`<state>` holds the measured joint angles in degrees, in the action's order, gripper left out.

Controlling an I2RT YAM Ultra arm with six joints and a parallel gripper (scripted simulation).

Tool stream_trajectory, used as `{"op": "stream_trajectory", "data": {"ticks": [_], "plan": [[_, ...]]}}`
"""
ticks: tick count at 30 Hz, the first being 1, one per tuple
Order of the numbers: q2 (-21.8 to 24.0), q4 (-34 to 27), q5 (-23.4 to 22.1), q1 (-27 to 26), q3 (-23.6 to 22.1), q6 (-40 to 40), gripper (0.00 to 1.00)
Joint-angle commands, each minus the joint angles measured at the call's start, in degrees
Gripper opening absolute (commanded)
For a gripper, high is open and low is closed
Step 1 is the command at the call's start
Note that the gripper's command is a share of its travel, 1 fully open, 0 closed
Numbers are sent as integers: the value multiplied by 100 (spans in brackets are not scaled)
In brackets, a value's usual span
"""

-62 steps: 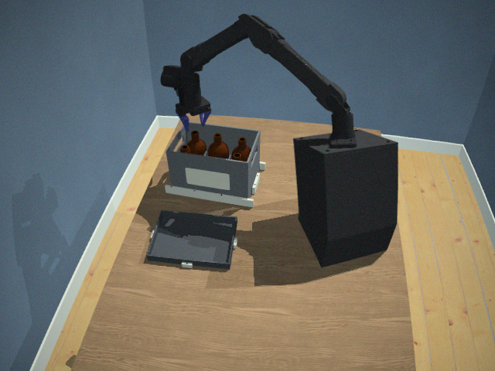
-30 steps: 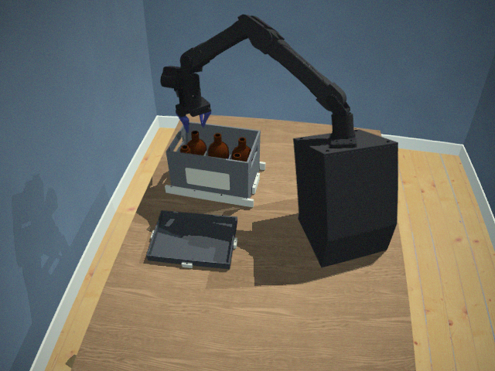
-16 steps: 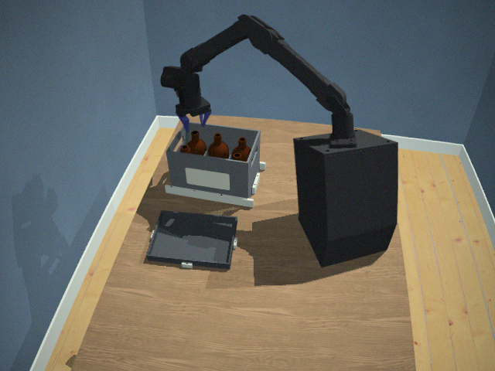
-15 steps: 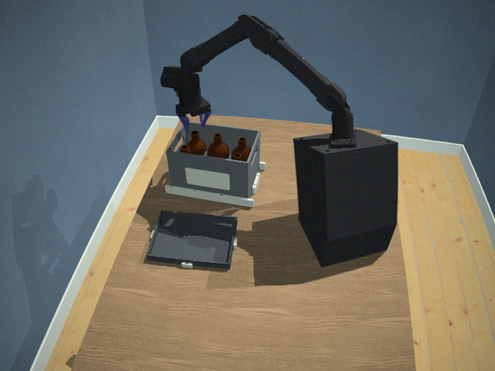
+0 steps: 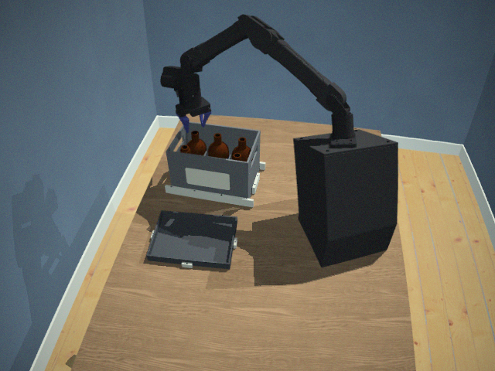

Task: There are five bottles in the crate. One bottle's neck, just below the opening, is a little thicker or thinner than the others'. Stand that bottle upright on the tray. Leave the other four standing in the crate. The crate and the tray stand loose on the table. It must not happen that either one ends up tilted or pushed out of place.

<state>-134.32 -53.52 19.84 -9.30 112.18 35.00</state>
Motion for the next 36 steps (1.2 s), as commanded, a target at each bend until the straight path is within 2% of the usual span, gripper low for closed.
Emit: {"op": "stream_trajectory", "data": {"ticks": [1,36], "plan": [[95,-41,14,28,194,-39,61],[-4,-126,9,30,313,-51,61]]}}
